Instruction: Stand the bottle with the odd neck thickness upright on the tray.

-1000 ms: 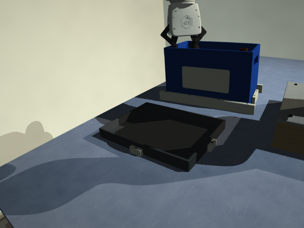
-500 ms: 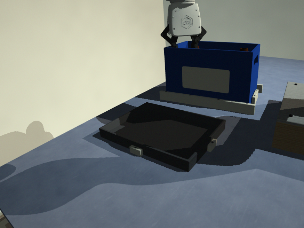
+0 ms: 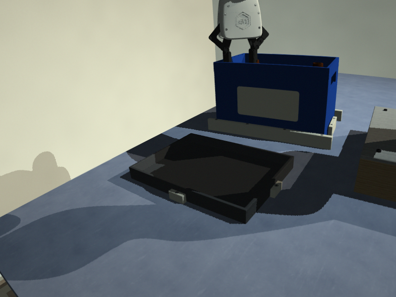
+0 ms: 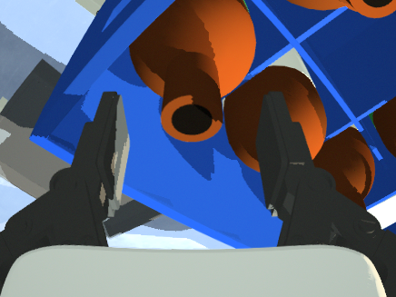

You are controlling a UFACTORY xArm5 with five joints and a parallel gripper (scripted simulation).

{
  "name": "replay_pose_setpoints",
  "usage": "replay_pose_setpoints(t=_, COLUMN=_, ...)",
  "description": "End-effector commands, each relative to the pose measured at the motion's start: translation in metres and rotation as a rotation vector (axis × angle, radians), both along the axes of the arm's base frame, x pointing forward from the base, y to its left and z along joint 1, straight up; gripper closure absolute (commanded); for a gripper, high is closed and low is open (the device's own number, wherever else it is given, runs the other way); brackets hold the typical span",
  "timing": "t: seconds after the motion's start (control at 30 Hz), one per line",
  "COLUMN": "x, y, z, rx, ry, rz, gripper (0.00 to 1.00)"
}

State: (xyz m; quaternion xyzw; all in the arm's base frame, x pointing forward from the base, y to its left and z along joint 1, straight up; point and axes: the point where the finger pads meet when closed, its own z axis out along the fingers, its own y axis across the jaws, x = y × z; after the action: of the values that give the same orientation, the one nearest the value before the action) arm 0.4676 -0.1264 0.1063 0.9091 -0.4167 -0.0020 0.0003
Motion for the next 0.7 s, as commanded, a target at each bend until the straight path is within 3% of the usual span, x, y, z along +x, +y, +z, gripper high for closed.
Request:
replay_pose_setpoints(t=0.0, x=0.001, y=0.000, z=0.010, rx=-0.001, ry=-0.003, rz=0.000, gripper=0.35)
replay_pose_setpoints(t=0.4, x=0.001, y=0.000, z=0.049, rx=-0.001, ry=-0.003, rz=0.000, gripper=0.35)
replay_pose_setpoints(t=0.67, x=0.001, y=0.000, z=0.062, rx=-0.001, ry=-0.003, rz=0.000, gripper=0.35)
